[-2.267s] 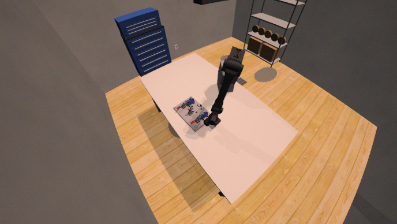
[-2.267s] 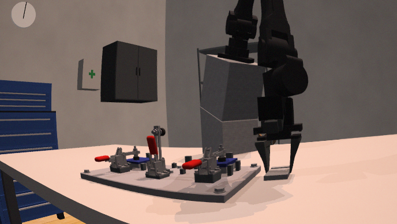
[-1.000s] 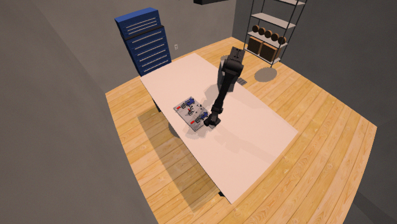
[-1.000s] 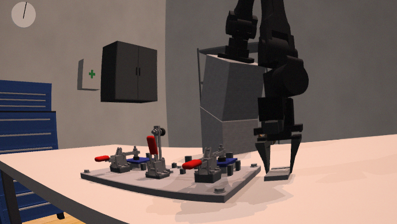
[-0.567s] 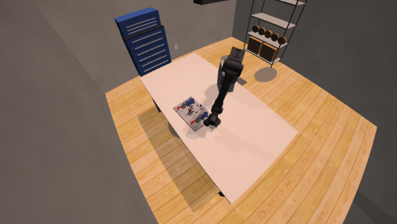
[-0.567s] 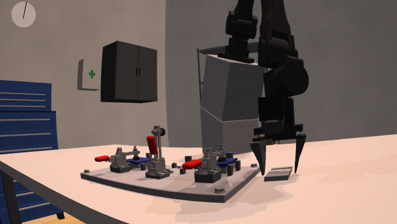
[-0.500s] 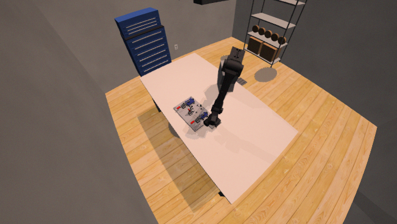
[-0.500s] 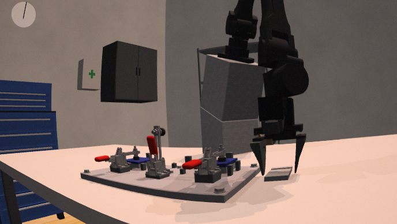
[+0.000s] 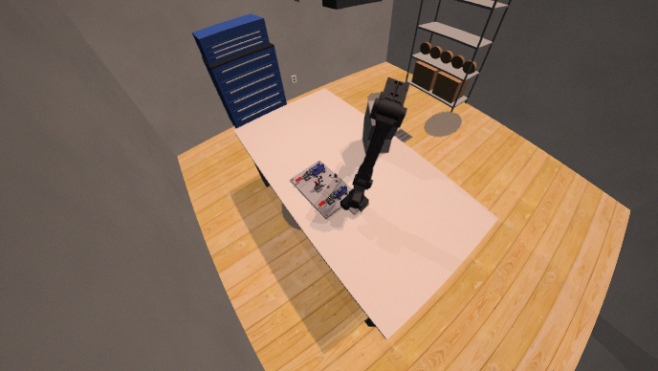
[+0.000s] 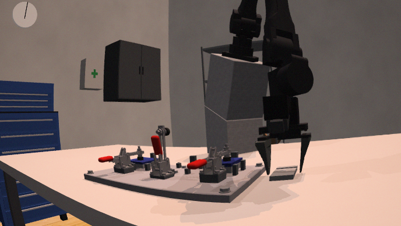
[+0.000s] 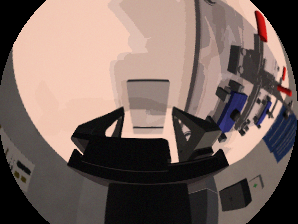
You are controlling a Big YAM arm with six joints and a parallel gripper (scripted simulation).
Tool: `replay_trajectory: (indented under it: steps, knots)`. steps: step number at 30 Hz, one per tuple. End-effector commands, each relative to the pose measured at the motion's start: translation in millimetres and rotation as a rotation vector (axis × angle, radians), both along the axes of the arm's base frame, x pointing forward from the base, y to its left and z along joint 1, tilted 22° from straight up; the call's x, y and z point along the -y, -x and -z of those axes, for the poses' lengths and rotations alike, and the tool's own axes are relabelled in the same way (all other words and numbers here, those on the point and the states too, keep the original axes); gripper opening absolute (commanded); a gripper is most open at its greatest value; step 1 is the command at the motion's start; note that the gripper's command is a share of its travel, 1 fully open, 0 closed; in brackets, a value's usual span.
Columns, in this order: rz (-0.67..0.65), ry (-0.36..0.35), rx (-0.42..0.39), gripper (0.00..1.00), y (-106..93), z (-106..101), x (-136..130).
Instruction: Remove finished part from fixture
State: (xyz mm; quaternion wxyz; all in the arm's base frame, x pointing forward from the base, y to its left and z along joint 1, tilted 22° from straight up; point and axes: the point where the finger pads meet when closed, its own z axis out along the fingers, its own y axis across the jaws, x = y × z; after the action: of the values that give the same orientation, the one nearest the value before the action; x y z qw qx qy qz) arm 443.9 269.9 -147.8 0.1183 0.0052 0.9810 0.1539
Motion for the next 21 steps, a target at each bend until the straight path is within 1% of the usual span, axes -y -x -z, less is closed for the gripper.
replay_trajectory:
  steps: [1,15,18,21]
  knots:
    - [0.004,-0.006,0.006,0.74,0.8,-2.4,-3.9]
    - [0.003,-0.005,0.006,0.74,1.7,-3.2,-3.5]
    - [0.003,-0.011,0.017,0.74,-1.8,-12.9,-4.3]
    - [0.004,-0.004,0.006,0.74,1.3,-14.0,0.6]
